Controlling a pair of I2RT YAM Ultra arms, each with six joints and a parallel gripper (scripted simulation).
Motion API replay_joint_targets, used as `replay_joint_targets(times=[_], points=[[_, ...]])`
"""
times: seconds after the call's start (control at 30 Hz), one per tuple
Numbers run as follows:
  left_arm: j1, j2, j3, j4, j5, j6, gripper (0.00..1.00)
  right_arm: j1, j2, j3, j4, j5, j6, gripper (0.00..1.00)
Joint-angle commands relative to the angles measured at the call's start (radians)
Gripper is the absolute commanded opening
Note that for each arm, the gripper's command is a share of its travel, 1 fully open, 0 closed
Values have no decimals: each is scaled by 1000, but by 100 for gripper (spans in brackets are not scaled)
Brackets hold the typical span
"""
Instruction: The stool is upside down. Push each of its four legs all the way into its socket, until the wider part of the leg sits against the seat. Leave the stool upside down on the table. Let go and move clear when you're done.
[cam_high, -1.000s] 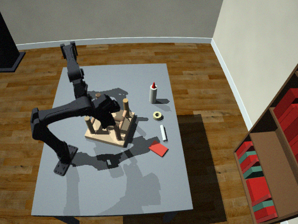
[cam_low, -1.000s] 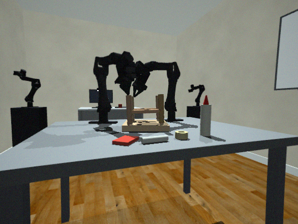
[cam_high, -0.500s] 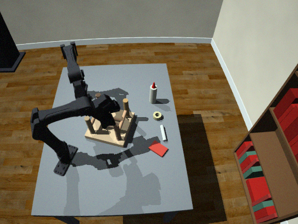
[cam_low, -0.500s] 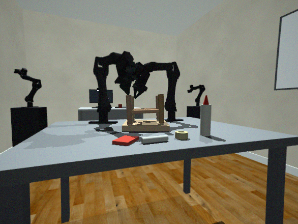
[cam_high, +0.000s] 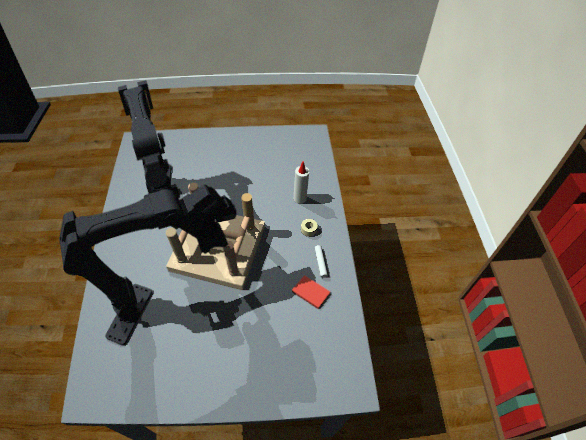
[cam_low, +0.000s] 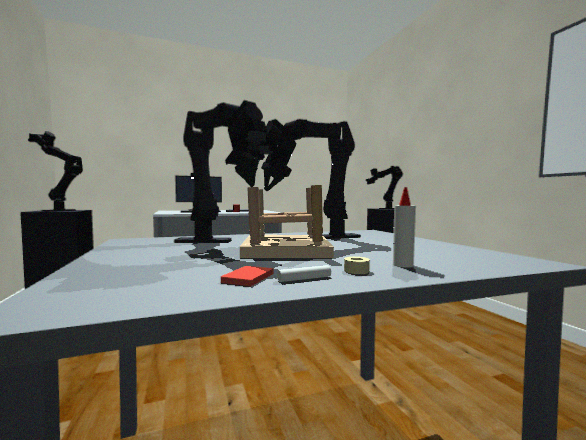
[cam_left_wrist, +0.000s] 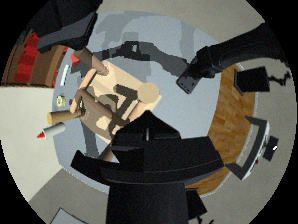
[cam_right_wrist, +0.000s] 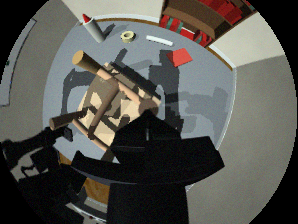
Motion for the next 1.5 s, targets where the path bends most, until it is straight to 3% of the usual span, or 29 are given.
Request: replay_joint_targets(times=[0.0, 0.13, 0.33, 0.57, 0.77, 0.8, 1.27, 1.47], points=[[13, -43, 50, -74, 7, 8, 0, -6, -8, -9, -6, 0, 0, 0], [12, -47, 57, -55, 7, 8, 0, -6, -8, -9, -6, 0, 0, 0], [16, -71, 144, -205, 10, 12, 0, -6, -8, -9, -6, 0, 0, 0], [5, -81, 91, -146, 8, 11, 0, -6, -8, -9, -6, 0, 0, 0], [5, -55, 136, -151, 8, 11, 0, -6, -8, -9, -6, 0, 0, 0], [5, -55, 136, -151, 8, 11, 0, -1, -35, 44, -27, 3, 7, 0], [5, -55, 136, -151, 8, 11, 0, 12, -56, 87, -79, 7, 10, 0], [5, -55, 136, -151, 8, 11, 0, 16, -71, 178, -222, 11, 17, 0]])
